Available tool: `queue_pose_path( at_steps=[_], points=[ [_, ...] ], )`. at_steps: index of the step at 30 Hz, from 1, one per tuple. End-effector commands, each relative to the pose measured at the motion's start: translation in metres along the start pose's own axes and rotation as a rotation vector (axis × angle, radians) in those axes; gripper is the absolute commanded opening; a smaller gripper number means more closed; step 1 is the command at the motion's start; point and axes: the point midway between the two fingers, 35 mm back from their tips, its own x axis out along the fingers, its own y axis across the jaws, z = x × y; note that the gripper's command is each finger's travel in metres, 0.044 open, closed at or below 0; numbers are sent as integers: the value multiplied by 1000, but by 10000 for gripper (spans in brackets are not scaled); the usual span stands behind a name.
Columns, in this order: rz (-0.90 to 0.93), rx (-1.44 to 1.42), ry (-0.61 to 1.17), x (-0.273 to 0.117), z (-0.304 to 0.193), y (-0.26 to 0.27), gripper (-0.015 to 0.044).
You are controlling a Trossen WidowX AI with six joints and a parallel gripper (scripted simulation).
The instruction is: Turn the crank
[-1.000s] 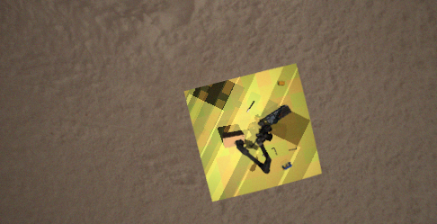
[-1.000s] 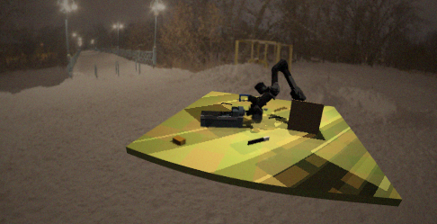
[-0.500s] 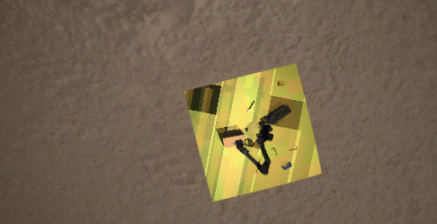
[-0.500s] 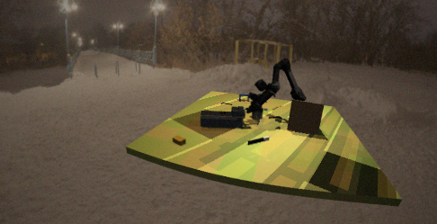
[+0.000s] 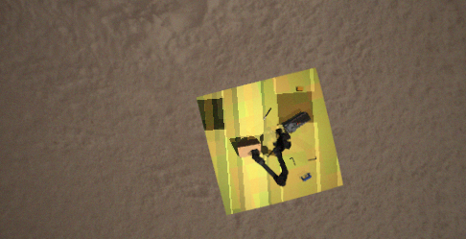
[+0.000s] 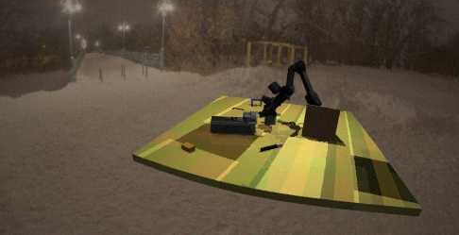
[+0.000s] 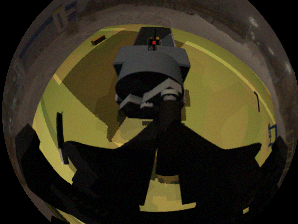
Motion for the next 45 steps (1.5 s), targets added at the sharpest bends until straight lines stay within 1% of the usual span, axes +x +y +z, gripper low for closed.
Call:
queue_pose_path(
  at_steps=[1,45],
  points=[
    [5,-7,-10,-4,4,8,0],
    [6,-6,-11,0,0,36,0]
  ],
)
